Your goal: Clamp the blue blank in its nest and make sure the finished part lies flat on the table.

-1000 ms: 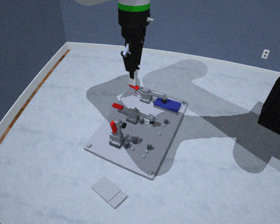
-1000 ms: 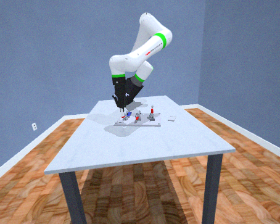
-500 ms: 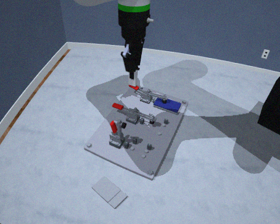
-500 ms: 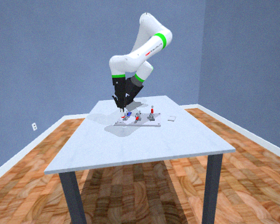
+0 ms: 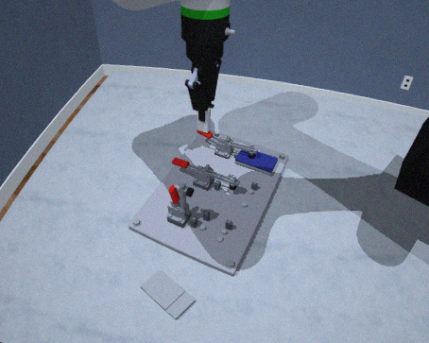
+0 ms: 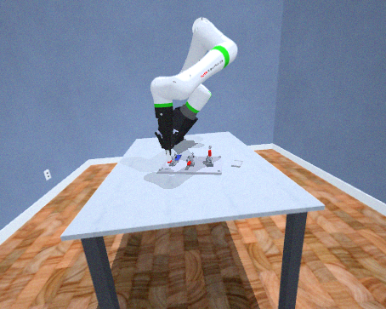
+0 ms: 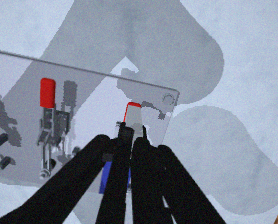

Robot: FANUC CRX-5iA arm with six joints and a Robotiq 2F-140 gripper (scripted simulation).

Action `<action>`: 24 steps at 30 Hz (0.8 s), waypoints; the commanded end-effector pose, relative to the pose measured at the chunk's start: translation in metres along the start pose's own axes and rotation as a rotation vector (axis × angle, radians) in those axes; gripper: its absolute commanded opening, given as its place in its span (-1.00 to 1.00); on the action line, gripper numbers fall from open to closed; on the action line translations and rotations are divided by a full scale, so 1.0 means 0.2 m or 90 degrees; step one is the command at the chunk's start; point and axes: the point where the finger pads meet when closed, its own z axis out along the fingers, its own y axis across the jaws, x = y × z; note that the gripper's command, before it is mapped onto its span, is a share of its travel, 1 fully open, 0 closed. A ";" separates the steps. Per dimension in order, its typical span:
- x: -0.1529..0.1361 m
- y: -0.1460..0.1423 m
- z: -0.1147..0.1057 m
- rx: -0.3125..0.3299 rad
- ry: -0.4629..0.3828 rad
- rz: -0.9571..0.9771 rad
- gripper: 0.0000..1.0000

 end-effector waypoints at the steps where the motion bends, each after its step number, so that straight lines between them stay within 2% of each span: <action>1: 0.00 0.00 0.00 0.000 0.000 0.000 -1.00; 24: 0.00 0.00 0.01 0.000 0.000 0.000 -1.00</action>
